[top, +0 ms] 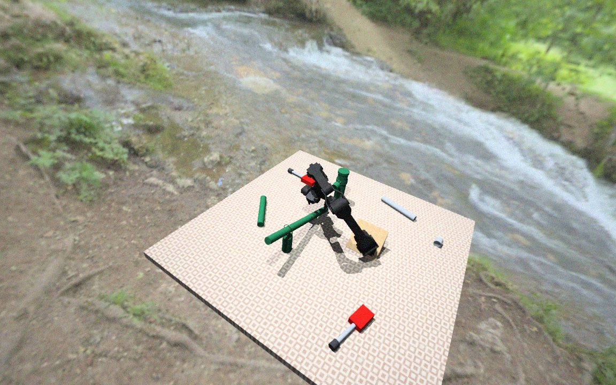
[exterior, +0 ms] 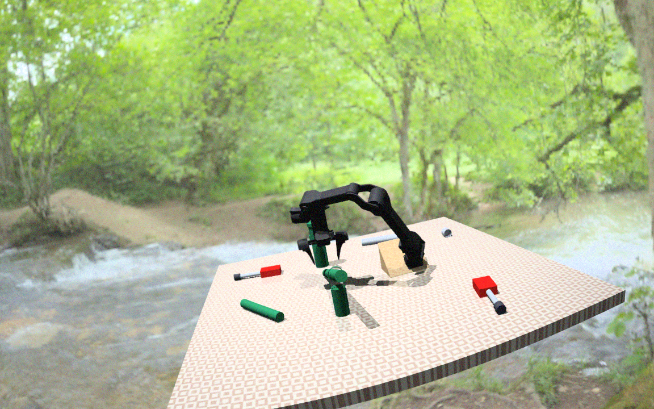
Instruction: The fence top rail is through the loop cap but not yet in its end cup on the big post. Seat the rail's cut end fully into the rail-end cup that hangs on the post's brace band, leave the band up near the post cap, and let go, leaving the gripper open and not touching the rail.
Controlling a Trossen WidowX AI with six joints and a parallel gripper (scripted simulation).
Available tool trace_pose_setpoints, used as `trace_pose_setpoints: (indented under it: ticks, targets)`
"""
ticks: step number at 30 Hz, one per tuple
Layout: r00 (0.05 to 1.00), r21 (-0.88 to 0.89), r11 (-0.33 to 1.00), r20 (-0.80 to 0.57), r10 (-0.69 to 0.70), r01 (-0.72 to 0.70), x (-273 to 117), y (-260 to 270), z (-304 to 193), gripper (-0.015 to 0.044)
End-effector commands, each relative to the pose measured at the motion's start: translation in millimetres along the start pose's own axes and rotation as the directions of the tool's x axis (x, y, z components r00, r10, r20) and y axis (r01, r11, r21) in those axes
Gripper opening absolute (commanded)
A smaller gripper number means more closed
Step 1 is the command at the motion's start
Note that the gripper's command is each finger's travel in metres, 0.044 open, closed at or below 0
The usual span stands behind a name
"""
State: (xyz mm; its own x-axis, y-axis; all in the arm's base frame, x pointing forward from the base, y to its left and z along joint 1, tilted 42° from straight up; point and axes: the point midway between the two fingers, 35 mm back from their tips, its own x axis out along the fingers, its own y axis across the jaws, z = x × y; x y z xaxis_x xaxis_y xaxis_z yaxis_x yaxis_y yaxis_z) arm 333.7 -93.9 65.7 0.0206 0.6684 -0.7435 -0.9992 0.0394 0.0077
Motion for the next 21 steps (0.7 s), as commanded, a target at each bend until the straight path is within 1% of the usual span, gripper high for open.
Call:
trace_pose_setpoints:
  ticks: [1, 21]
  targets:
    - [1.0, -0.004, 1.0, -0.005, -0.003, 0.003, 8.2, 0.9, -0.7, 0.044]
    - [1.0, -0.004, 1.0, -0.005, -0.003, 0.003, 36.9, -0.5, -1.1, 0.044]
